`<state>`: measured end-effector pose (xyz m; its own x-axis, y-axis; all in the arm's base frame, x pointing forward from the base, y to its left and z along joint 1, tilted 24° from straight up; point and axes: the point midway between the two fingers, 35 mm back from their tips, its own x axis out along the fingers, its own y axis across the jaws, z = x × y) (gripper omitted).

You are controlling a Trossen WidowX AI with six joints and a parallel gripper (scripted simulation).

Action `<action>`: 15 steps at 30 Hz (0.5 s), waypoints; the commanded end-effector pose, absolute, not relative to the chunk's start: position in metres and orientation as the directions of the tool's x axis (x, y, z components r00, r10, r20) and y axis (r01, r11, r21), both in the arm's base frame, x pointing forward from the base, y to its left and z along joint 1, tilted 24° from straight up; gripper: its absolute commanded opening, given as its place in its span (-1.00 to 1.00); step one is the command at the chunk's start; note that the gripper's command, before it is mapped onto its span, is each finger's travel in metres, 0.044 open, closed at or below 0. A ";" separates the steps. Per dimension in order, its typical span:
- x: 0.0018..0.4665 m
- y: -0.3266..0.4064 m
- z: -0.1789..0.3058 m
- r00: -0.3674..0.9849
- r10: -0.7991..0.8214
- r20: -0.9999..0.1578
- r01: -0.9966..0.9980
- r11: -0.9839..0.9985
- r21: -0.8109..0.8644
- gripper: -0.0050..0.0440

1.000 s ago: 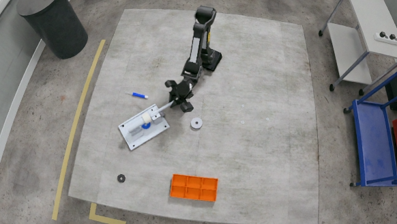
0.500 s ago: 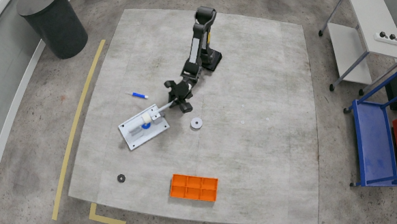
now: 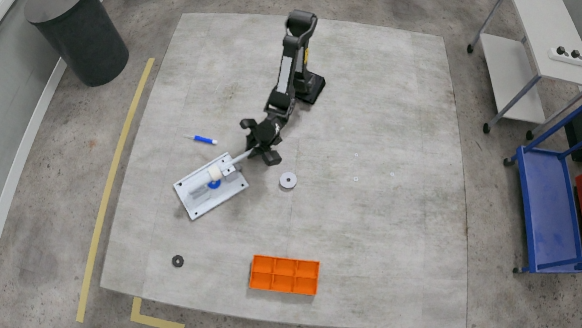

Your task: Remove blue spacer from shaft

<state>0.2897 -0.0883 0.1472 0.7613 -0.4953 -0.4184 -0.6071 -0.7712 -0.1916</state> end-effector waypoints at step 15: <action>0.297 -0.094 0.163 0.773 -0.503 -0.387 -0.604 -0.769 -0.209 -1.00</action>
<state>0.2922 -0.0906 0.1485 0.7614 -0.4952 -0.4184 -0.6070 -0.7713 -0.1918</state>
